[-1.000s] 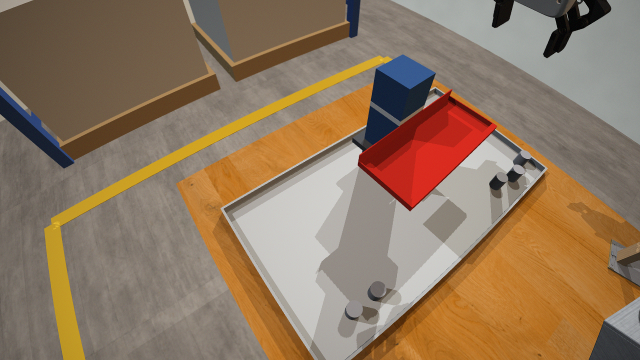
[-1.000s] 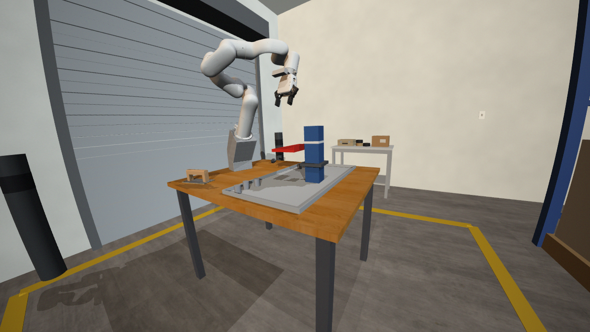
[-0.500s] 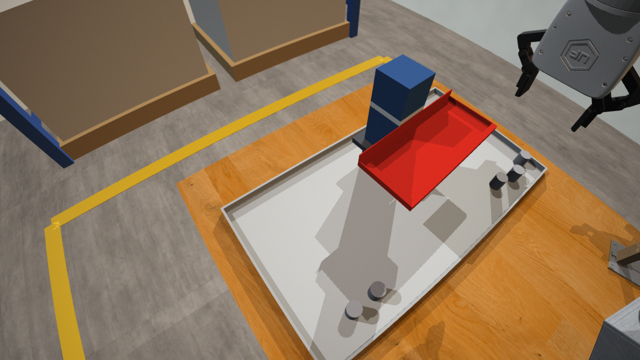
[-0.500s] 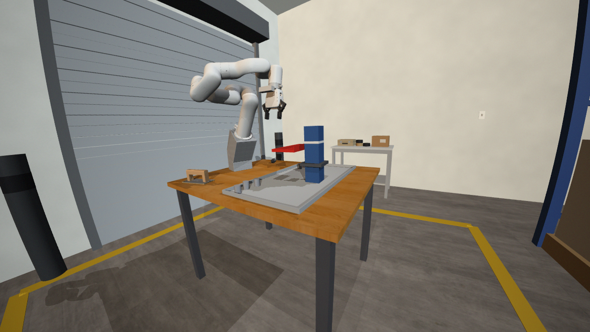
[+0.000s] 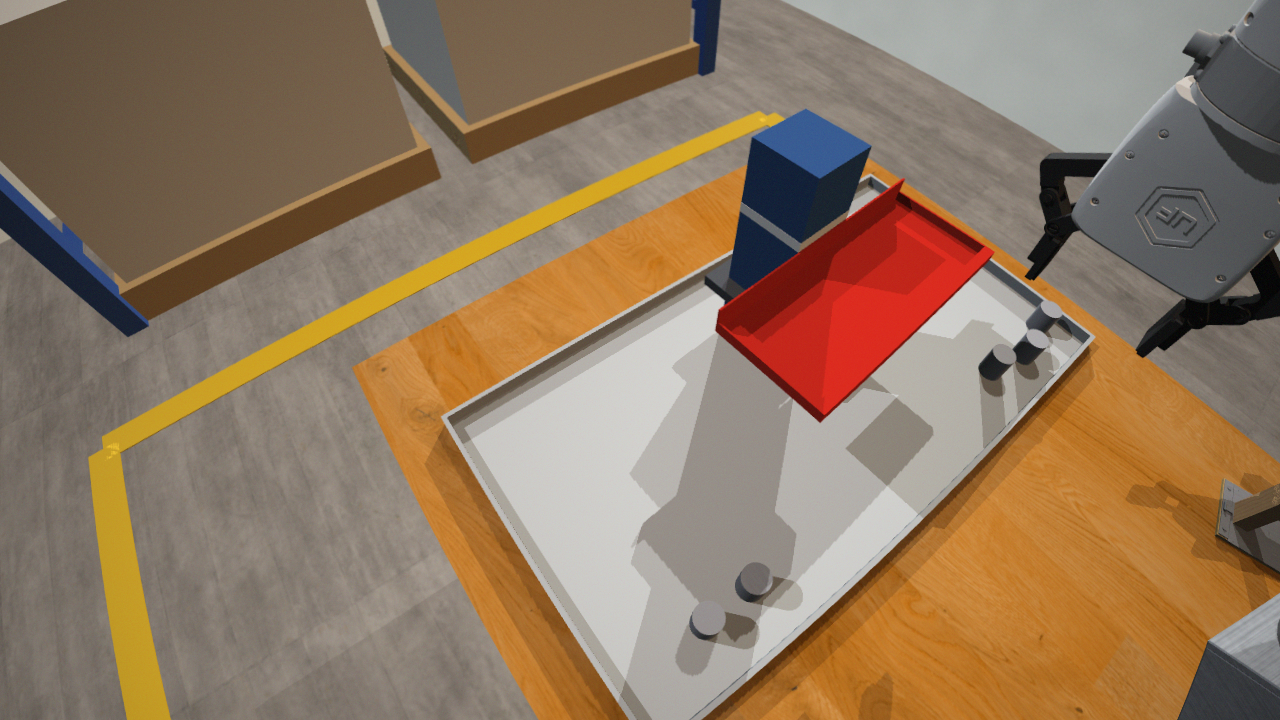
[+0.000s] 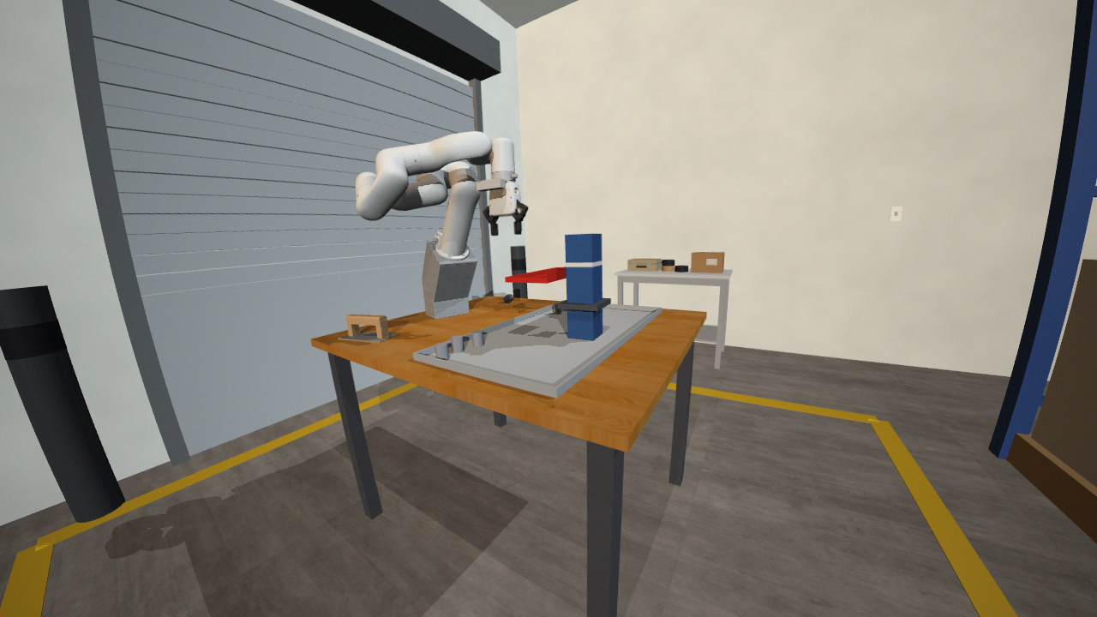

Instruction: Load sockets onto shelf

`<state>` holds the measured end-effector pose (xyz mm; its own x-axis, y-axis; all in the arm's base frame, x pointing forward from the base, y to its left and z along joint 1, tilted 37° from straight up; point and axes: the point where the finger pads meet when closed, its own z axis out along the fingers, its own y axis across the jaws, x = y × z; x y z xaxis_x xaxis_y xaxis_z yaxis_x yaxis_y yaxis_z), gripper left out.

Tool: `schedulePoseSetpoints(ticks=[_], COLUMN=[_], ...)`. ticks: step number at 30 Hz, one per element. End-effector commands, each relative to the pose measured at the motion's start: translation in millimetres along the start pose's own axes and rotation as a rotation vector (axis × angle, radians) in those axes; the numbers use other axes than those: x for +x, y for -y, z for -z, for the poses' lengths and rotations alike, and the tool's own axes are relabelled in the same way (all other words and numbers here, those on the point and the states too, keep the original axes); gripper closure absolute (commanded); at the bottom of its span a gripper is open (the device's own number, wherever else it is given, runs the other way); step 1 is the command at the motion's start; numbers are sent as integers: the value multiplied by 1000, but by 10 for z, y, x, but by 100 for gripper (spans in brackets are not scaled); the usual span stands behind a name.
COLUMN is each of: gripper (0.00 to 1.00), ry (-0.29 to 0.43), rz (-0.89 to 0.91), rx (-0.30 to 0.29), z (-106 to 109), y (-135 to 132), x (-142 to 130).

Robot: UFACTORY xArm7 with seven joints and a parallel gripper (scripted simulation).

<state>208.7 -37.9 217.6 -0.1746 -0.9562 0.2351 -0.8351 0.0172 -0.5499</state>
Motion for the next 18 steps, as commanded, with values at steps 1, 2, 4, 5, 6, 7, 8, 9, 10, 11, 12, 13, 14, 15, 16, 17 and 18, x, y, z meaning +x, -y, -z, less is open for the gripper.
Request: schedulePoseSetpoints(ticks=[1, 2, 4, 5, 6, 7, 8, 9, 10, 11, 12, 13, 14, 15, 16, 17, 18], gripper=[0, 0, 0, 0, 0, 0, 100, 100, 100, 100, 100, 100, 100, 100, 100, 100, 100], ry=[4, 4, 4, 4, 4, 4, 4, 4, 4, 4, 4, 4, 4, 4, 4, 4, 4], rz=[1, 1, 1, 1, 1, 1, 1, 1, 1, 1, 1, 1, 1, 1, 1, 1, 1], rx=[4, 4, 4, 4, 4, 4, 4, 4, 4, 4, 4, 4, 4, 4, 4, 4, 4], z=[-6, -6, -6, -6, -6, -6, -6, -6, -6, -6, -6, -6, -6, -6, -6, -6, -6], y=[-3, -3, -3, -3, -3, -3, -3, -3, -3, -3, -3, -3, -3, -3, -3, -3, -3], x=[-6, -7, -7, -7, -7, -7, -7, -7, -7, -7, -7, -7, -7, -7, -7, -7, -7])
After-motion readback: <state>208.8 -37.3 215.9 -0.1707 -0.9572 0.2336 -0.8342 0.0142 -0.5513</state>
